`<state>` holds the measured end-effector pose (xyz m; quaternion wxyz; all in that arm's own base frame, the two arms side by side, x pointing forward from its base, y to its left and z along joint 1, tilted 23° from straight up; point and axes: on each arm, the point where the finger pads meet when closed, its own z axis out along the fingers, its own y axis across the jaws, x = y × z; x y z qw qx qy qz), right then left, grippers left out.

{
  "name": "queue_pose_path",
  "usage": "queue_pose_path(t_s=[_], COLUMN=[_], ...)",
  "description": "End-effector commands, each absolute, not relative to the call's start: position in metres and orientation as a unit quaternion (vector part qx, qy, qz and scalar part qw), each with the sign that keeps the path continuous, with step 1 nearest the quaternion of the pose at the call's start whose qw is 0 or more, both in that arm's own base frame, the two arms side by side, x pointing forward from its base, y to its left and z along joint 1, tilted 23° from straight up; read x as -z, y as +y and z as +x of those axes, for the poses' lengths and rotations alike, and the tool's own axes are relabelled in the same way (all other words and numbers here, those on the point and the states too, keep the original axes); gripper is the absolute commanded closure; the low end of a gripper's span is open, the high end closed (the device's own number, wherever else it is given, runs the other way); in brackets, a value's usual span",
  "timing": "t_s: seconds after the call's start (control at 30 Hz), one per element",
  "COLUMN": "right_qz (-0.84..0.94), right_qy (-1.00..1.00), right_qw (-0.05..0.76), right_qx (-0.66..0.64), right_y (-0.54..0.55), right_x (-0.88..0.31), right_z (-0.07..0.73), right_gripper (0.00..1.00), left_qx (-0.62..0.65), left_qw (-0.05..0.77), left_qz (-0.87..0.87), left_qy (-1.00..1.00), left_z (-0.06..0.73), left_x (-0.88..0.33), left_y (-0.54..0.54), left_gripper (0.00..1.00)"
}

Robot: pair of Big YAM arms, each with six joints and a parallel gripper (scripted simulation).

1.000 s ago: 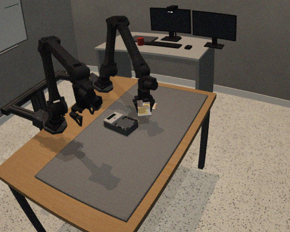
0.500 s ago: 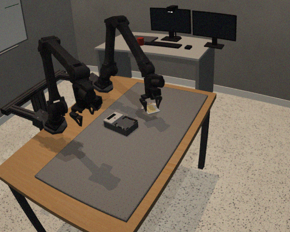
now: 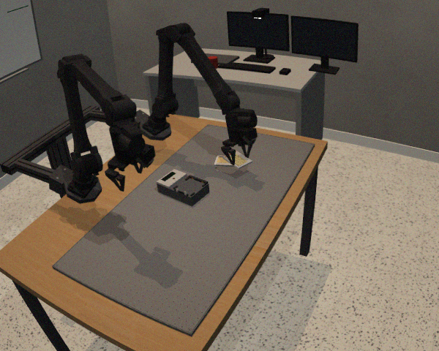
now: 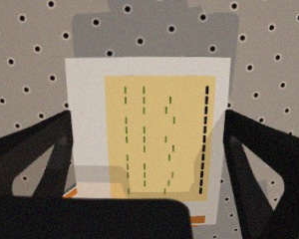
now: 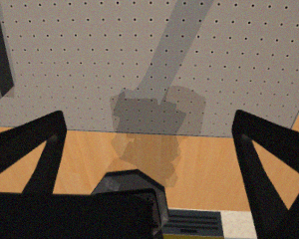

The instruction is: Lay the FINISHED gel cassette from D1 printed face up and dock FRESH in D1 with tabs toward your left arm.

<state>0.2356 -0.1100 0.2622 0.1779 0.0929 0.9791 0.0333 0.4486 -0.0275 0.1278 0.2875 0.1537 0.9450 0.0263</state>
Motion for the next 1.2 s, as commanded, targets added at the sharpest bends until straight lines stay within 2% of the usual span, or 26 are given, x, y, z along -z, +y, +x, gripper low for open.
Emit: queue_pose_path(t_s=[0.0, 1.0, 1.17], right_qz=[0.101, 0.101, 0.101], right_qy=[0.975, 0.975, 0.975], right_qw=[0.199, 0.199, 0.199], right_qx=[-0.023, -0.023, -0.023], right_y=[-0.118, -0.118, -0.118], right_x=[-0.292, -0.292, -0.292], right_z=[0.243, 0.243, 0.243], right_gripper=[0.0, 0.0, 0.0], left_qx=[-0.029, -0.025, -0.025], left_qw=[0.323, 0.361, 0.361], left_qz=[0.122, -0.181, -0.181], left_qy=[0.938, 0.914, 0.914], left_z=[0.47, 0.464, 0.46], left_x=[-0.16, -0.165, -0.165], left_y=[-0.006, 0.124, 0.148], left_gripper=[1.0, 1.0, 1.0])
